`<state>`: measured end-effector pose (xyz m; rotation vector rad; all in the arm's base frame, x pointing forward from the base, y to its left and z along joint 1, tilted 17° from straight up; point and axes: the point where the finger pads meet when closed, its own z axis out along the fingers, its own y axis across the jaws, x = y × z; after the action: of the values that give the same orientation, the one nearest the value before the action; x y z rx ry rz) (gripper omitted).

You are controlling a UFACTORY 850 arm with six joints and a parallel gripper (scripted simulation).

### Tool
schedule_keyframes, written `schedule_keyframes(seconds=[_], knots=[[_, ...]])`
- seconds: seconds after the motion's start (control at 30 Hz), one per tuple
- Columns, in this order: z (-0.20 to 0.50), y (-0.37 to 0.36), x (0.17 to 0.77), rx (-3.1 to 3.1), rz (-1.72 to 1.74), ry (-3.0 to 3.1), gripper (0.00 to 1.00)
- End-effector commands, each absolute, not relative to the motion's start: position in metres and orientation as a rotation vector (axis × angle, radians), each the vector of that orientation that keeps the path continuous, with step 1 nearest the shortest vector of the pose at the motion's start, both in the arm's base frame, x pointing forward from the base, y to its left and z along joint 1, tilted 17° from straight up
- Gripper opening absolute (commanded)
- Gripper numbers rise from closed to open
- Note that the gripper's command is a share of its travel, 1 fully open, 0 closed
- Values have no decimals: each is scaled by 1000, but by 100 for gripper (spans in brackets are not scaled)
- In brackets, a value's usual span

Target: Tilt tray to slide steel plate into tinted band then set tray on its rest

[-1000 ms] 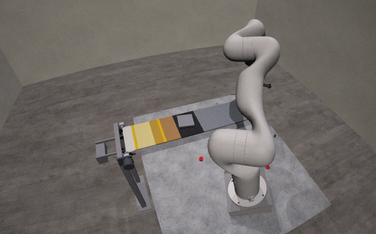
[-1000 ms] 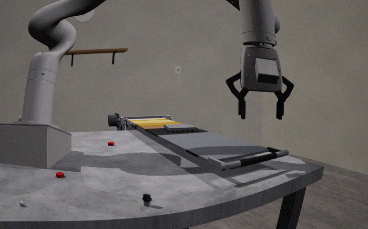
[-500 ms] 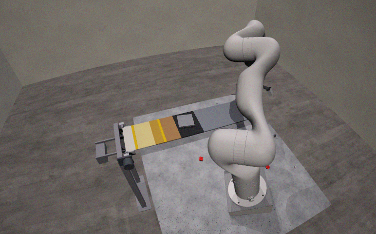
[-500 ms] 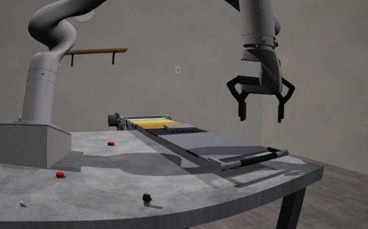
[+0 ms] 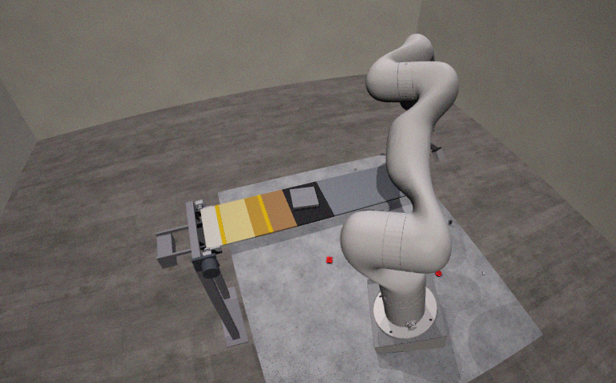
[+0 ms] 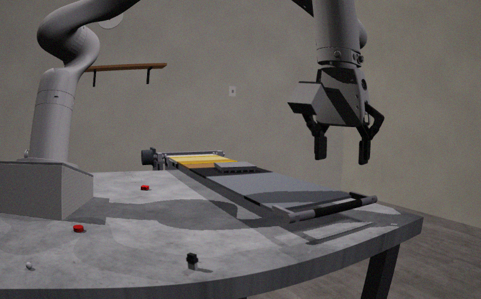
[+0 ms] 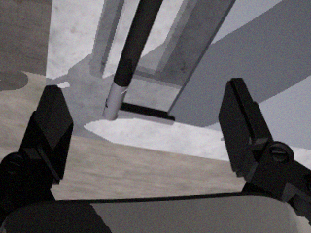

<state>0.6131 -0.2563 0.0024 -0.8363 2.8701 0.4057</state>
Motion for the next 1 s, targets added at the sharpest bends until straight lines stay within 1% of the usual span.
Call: schedule_keyframes(seconds=[0.0,0.33,0.67,0.7,0.97], knots=[[2,-257,614,-698,411,2927,100],[-1,-256,614,-375,430,3014,100],[-2,-255,614,-314,433,3027,100],[-2,-255,614,-314,433,3027,40],[-2,-255,614,-314,433,3027,40]])
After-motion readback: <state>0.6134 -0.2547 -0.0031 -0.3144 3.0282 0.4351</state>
